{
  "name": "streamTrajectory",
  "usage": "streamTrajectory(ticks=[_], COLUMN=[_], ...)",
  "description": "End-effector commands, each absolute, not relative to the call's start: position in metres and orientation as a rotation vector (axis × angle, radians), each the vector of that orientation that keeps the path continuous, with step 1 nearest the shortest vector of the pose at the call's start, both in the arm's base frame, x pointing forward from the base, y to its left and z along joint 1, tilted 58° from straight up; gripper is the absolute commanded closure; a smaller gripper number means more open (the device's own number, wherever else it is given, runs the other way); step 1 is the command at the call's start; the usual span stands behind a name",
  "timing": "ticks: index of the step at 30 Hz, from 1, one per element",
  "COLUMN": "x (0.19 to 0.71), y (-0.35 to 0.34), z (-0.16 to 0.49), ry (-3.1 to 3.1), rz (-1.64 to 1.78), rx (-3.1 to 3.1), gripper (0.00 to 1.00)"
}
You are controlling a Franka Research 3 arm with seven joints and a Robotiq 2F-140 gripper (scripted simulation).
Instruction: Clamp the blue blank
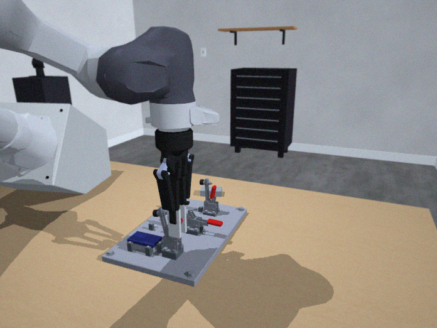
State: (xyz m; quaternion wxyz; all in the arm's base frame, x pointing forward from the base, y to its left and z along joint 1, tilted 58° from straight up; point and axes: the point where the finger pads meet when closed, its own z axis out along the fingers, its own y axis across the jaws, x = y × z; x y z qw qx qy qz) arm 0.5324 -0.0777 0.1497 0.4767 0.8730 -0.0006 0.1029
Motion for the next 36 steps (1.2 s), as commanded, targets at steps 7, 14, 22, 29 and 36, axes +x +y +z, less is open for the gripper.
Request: streamTrajectory(ticks=[7,14,22,29,36], x=[0.543,0.548,0.553,0.559,0.562], y=[-0.079,-0.080,-0.082,-0.084,-0.086], z=[0.149,0.149,0.149,0.148,0.147], ry=[0.009,0.009,0.009,0.009,0.009], rz=[0.256,0.256,0.256,0.256,0.256], rx=[2.139,2.139,2.139,2.139,2.139], gripper=[1.00,1.00,1.00,1.00,1.00])
